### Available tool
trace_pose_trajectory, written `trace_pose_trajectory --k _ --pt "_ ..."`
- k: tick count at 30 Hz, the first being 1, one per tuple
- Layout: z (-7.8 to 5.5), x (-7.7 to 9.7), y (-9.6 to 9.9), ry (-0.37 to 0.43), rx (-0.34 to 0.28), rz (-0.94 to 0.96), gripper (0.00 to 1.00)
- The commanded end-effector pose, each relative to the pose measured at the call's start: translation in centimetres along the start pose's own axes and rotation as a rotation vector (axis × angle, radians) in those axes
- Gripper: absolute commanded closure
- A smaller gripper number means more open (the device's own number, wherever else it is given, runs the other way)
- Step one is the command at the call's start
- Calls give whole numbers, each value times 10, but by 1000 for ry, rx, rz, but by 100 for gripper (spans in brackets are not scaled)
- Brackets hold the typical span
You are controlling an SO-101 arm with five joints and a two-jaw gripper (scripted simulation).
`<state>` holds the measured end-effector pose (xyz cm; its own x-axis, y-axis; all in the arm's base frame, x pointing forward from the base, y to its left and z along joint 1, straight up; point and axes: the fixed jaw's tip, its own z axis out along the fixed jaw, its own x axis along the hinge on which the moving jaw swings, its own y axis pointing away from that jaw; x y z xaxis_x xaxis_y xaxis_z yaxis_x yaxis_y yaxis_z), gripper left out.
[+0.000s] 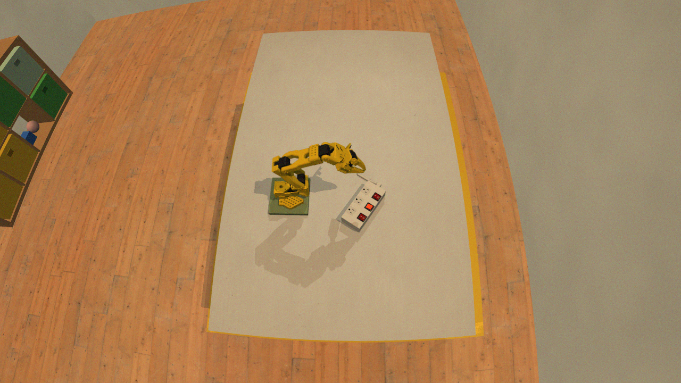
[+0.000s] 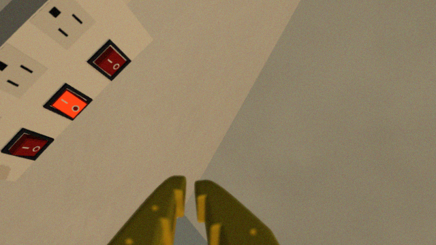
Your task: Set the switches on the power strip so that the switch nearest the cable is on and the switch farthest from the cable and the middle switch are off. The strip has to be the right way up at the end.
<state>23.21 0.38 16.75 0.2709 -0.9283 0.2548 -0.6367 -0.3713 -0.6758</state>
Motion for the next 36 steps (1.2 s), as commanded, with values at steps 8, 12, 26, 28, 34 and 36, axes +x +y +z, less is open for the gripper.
trace_pose_trajectory --k 8,12,26,28,34,36 --pt "-21 12 11 13 -67 -230 100" --pt "-29 15 16 11 -94 -316 100" --pt "-45 21 28 -4 -154 -507 100" --pt "-47 21 29 -7 -161 -529 100" --pt "-52 22 32 -14 -177 -582 100" --pt "-53 22 33 -16 -181 -594 100"
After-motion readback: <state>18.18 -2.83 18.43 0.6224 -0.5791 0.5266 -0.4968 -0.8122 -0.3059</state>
